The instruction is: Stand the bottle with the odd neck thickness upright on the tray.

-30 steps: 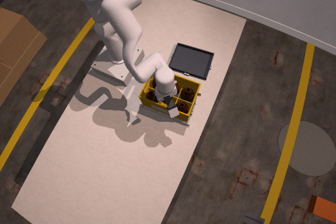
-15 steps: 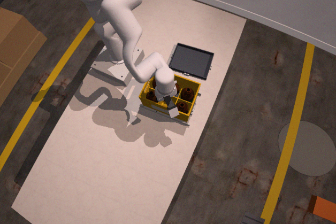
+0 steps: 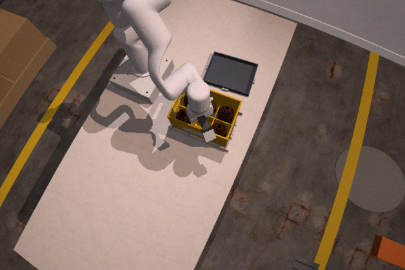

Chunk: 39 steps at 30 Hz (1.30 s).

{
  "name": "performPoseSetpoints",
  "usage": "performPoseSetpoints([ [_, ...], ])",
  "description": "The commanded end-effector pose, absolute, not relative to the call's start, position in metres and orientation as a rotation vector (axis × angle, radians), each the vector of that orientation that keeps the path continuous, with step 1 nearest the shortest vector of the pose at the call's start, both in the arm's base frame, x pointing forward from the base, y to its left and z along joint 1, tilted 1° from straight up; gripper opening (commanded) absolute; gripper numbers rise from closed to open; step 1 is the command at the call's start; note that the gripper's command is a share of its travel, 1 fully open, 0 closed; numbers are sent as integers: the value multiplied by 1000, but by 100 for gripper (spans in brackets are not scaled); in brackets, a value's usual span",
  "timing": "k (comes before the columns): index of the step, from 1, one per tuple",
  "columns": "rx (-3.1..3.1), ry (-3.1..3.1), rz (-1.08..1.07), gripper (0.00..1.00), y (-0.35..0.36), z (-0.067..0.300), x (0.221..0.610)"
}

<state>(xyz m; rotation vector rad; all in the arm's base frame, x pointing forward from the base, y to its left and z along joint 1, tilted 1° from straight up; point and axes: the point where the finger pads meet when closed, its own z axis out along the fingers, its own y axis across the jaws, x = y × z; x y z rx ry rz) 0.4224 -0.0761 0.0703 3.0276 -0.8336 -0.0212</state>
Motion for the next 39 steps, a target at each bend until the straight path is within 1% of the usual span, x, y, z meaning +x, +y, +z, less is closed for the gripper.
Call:
performPoseSetpoints([
  [1,3028,-834,-15,0,-76,72,424],
  [8,3028,-834,-15,0,-76,72,424],
  [9,3028,-834,-15,65,-76,72,424],
  [39,3028,-834,-15,65,-76,72,424],
])
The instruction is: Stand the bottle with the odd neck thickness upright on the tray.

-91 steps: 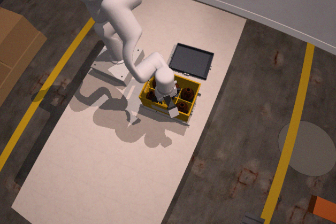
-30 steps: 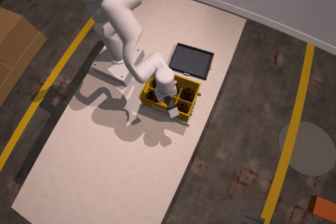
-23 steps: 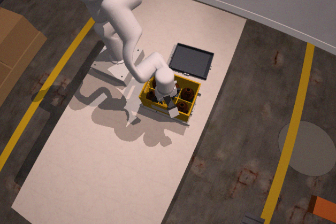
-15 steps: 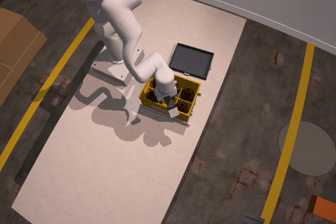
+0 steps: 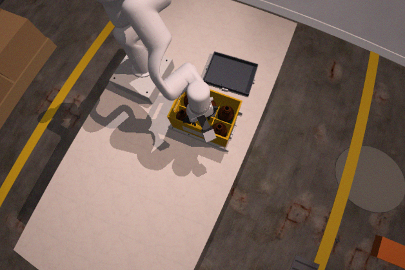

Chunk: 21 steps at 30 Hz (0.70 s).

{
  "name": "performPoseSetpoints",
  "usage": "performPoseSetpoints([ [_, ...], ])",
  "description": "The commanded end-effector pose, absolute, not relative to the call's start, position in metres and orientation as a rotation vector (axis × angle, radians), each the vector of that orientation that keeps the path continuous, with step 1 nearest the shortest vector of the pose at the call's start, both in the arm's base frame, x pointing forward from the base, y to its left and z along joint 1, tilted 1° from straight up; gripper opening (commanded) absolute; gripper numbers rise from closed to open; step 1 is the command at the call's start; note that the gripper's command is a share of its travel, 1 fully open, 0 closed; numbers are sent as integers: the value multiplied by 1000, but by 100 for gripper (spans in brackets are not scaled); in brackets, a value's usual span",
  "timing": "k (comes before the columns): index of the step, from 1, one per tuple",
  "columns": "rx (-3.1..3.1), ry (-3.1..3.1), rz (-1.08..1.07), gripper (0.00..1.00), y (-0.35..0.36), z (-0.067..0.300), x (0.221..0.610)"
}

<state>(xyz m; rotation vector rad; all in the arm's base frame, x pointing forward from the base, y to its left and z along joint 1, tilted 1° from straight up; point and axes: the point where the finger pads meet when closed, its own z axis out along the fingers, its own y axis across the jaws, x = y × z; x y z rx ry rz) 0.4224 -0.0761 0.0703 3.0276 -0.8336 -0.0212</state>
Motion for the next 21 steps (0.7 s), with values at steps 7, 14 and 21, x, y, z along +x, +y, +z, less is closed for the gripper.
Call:
performPoseSetpoints([
  [7,3028,-834,-15,65,-76,72,424],
  [14,3028,-834,-15,65,-77,76,424],
  [21,3028,-834,-15,65,-77,92,424],
])
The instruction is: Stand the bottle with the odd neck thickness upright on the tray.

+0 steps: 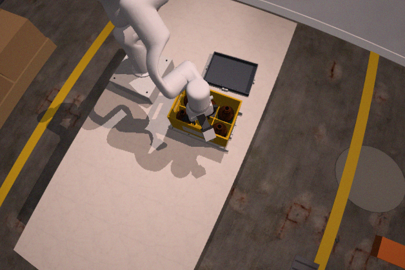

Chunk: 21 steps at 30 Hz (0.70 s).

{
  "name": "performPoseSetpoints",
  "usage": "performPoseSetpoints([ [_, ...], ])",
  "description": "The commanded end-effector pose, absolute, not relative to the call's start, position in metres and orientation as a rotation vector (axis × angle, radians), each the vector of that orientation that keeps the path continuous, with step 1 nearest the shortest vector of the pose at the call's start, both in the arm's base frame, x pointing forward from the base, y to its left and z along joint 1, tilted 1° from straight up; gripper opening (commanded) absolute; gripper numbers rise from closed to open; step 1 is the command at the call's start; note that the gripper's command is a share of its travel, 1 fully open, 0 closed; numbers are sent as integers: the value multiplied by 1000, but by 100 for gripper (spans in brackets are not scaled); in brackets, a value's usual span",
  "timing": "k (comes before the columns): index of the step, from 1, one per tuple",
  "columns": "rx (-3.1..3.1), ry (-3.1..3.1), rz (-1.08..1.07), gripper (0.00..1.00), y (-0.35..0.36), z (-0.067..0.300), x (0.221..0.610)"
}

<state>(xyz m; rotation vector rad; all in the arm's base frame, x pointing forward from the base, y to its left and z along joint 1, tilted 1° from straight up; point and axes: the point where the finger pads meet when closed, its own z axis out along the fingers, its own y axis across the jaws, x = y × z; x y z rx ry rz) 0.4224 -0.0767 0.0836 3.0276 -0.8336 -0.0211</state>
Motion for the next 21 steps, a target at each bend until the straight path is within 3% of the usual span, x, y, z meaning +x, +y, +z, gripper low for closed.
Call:
performPoseSetpoints([
  [1,3028,-834,-15,65,-77,95,424],
  [21,3028,-834,-15,65,-78,149,424],
])
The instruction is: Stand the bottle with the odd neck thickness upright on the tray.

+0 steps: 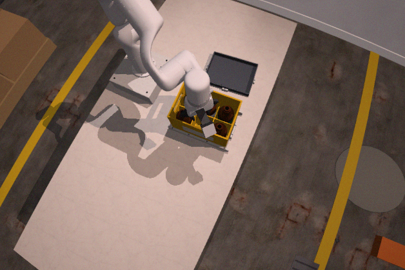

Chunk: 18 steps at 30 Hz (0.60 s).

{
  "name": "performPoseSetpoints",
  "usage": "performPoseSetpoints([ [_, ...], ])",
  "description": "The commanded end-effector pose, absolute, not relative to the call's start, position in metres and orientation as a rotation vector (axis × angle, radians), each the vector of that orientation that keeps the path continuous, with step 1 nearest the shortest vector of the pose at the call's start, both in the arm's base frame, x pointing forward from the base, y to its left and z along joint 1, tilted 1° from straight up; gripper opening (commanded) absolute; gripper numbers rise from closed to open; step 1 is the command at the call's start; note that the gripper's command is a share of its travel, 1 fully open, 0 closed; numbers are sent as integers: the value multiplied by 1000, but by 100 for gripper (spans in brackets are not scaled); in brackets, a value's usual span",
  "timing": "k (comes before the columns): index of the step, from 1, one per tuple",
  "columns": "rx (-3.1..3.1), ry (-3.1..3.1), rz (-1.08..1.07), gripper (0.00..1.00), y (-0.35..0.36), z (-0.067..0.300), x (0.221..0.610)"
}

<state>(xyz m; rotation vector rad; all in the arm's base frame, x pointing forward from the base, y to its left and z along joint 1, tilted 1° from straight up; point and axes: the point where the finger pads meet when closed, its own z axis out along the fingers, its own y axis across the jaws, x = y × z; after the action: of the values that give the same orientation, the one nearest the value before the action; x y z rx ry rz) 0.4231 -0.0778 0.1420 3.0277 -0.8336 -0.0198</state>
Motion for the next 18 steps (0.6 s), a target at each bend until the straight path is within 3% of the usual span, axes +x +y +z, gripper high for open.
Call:
performPoseSetpoints([
  [1,3028,-834,-15,65,-78,149,424],
  [12,3028,-834,-15,65,-78,156,424],
  [13,3028,-834,-15,0,-78,156,424],
  [18,3028,-834,-15,0,-78,156,424],
])
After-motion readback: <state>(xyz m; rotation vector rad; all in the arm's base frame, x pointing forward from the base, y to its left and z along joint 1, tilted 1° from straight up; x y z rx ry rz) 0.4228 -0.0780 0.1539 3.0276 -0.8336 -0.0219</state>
